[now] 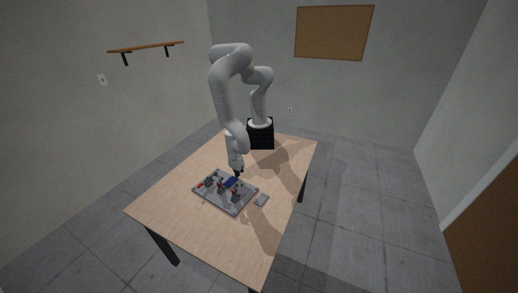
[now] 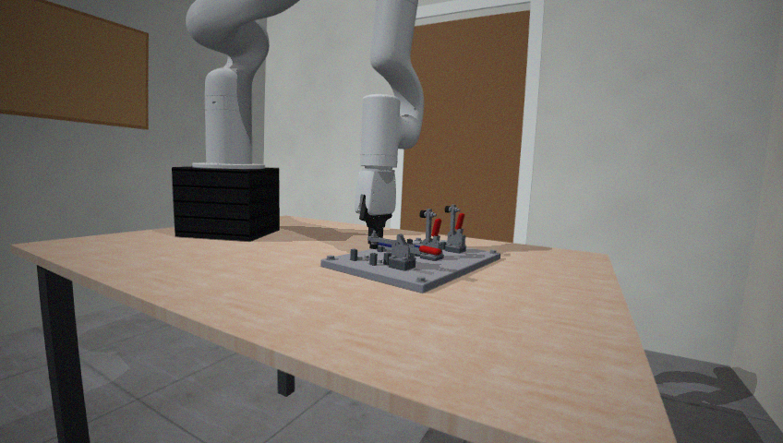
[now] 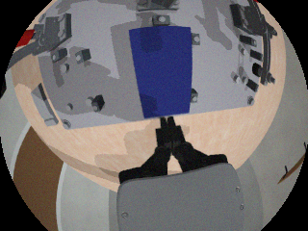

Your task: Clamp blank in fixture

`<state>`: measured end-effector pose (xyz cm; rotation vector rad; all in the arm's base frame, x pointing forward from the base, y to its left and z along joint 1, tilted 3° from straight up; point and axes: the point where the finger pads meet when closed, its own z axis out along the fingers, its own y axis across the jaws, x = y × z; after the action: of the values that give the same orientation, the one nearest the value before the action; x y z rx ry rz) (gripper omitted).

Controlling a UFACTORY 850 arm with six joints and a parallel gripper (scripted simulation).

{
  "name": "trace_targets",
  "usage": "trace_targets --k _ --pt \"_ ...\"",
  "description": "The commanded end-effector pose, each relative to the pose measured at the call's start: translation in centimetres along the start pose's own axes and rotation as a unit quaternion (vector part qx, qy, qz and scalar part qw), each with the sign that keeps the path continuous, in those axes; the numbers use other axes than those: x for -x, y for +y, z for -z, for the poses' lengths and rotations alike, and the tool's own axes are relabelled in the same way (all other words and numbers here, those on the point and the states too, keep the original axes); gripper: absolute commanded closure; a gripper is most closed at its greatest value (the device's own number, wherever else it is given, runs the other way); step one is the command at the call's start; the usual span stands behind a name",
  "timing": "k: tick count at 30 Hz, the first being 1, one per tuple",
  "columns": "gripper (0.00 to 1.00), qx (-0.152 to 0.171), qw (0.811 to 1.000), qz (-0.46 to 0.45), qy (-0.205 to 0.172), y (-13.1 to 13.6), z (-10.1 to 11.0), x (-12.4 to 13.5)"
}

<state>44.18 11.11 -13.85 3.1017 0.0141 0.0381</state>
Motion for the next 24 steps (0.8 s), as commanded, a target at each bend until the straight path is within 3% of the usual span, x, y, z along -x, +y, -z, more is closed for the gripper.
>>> trace_targets --k 1,24 --pt "1.00 0.000 1.000 0.000 0.001 -0.02 0.04 -0.13" --pt "1.00 0.000 1.000 0.000 0.001 -0.02 0.04 -0.53"
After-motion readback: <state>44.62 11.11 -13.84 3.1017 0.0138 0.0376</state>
